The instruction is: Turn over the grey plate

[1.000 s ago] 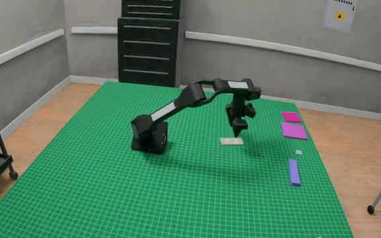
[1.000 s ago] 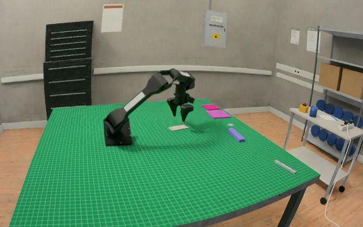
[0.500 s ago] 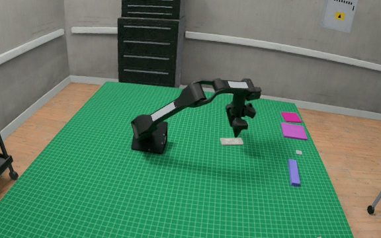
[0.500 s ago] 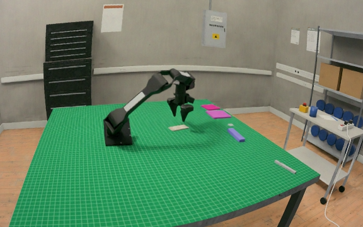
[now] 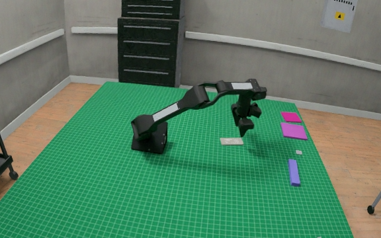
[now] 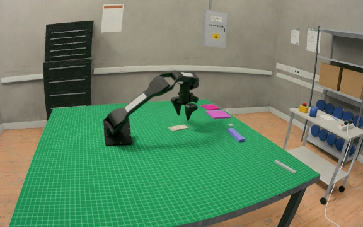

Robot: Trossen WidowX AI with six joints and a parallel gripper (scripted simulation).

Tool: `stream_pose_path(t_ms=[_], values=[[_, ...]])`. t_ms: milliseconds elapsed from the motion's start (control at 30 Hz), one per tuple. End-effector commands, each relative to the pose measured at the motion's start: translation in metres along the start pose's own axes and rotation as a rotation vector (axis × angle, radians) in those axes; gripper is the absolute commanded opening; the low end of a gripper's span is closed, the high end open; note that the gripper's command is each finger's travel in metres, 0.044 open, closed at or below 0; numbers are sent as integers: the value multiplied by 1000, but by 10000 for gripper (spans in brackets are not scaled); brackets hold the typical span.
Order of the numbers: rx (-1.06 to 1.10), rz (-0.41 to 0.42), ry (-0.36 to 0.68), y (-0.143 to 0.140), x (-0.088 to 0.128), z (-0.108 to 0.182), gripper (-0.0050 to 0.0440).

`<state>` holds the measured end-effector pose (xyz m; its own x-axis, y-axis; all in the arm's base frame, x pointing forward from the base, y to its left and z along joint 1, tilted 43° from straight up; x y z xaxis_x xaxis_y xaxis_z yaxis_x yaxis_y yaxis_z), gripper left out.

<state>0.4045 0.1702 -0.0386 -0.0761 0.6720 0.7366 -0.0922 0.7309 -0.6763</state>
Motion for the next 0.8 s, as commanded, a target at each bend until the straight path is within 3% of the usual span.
stream_pose_path(t_ms=[0, 200, 233, 767], values=[[-14, 3, 4, -1, 1, -19, 440], [-20, 0, 6, 0, 0, -22, 440], [-20, 0, 6, 0, 0, -22, 314], [-17, 1, 7, 0, 0, -22, 314]])
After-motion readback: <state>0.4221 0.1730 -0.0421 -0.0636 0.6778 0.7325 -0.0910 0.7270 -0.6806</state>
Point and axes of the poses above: the point midway between the two fingers, 35 mm back from their tips, its own x axis back along the fingers, its own y axis across the jaws, z = x × y, the point moved 3 cm from there along x, back along the fingers, and after that the axes turned 12 degrees about -x, right-handed, at the moved point
